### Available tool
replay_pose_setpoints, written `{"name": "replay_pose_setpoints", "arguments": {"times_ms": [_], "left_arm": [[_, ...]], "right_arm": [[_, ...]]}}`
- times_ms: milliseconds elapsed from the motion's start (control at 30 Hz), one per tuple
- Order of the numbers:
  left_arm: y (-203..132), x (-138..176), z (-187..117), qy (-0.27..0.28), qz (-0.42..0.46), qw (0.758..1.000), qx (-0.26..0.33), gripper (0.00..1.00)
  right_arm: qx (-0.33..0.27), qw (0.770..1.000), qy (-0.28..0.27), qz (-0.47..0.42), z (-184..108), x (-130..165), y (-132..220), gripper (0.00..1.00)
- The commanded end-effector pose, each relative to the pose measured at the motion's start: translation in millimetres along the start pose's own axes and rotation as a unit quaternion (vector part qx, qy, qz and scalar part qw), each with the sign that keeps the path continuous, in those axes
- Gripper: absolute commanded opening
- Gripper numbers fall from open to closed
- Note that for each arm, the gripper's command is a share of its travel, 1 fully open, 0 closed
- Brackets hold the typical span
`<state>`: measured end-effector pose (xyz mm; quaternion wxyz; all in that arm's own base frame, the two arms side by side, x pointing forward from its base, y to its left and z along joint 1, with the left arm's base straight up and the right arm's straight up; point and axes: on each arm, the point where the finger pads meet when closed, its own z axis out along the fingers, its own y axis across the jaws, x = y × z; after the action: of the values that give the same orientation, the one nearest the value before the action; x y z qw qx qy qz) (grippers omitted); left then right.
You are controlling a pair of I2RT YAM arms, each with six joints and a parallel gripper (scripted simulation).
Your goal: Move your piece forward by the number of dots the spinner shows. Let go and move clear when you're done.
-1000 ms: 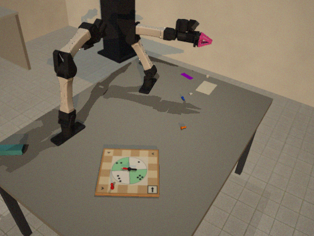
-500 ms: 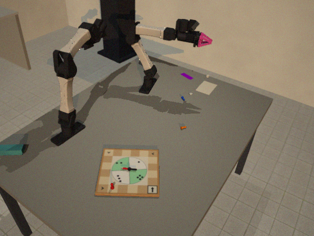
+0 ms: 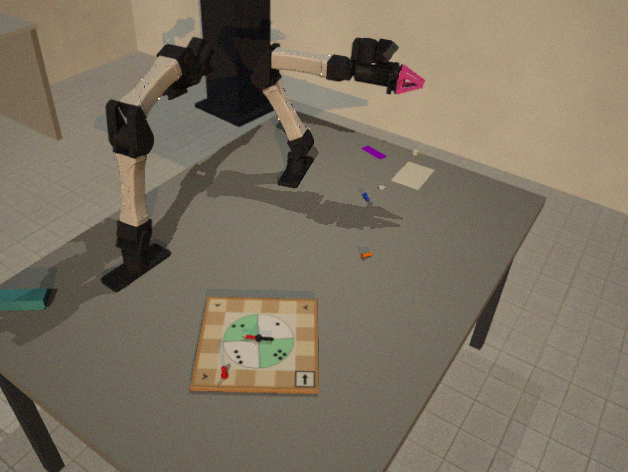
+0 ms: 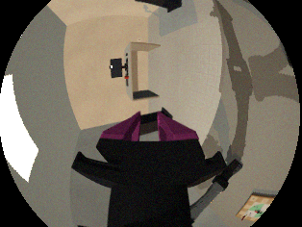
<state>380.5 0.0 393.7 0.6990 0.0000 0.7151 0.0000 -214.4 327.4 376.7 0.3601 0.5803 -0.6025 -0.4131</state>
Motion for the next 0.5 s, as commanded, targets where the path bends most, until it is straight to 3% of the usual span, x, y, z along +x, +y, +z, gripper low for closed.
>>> {"name": "replay_pose_setpoints", "arguments": {"times_ms": [0, 33, 67, 467], "left_arm": [[0, -4, -1, -0.006, 0.000, 1.000, 0.000, 0.30], [0, -4, -1, -0.006, 0.000, 1.000, 0.000, 0.30], [0, -4, -1, -0.006, 0.000, 1.000, 0.000, 0.30], [0, -4, -1, -0.006, 0.000, 1.000, 0.000, 0.30]], "right_arm": [[-0.002, 1.000, -0.002, -0.005, -1, 1, 3, 0.27], [-0.002, 1.000, -0.002, -0.005, -1, 1, 3, 0.27], [0.012, 1.000, -0.010, 0.026, 1, -17, -22, 0.27], [0.068, 0.988, -0.106, 0.084, -41, -62, -66, 0.27]]}}
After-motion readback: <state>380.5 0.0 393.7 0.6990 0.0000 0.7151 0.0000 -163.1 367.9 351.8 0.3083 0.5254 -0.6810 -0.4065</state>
